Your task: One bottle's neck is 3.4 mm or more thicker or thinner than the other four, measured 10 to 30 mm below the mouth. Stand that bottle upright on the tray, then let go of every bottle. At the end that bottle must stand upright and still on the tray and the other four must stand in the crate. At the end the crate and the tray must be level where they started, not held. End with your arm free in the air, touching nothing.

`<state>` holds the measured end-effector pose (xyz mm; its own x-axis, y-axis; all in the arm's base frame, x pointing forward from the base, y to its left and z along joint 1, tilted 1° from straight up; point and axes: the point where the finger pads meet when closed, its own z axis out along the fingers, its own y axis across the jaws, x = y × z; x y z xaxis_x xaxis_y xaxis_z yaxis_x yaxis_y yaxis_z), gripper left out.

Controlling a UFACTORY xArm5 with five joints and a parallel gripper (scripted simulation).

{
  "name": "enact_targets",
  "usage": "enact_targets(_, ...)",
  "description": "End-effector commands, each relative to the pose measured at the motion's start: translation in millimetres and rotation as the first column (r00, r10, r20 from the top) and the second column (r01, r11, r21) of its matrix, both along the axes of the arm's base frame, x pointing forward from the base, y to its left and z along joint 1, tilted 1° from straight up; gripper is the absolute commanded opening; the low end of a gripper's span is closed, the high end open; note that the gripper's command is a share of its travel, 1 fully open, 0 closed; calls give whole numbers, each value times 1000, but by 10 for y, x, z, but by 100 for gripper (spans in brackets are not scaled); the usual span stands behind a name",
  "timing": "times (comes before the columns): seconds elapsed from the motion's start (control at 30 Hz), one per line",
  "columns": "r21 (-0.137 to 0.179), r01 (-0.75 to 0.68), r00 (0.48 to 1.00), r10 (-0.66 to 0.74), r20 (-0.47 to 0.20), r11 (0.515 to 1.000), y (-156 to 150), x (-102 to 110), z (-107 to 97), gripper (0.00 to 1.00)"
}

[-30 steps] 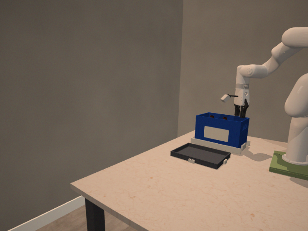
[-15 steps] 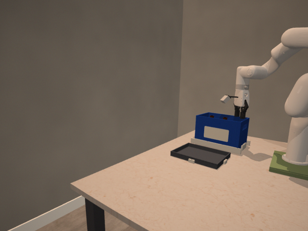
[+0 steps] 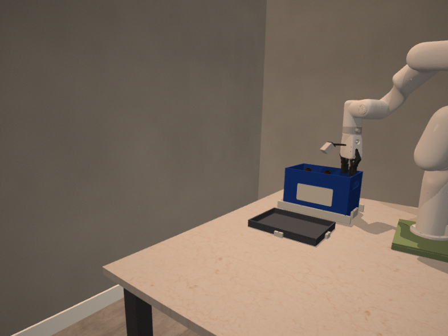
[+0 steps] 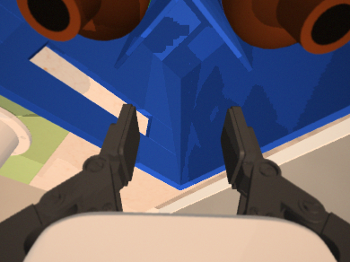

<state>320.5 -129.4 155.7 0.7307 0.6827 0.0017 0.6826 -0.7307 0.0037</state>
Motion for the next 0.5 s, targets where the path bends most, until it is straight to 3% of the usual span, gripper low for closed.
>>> enact_targets(0.0, -1, 0, 1000, 0, 3, 1000, -4, 11, -40, 65)
enact_targets(0.47, -1, 0, 1000, 0, 3, 1000, -3, 13, -156, 65)
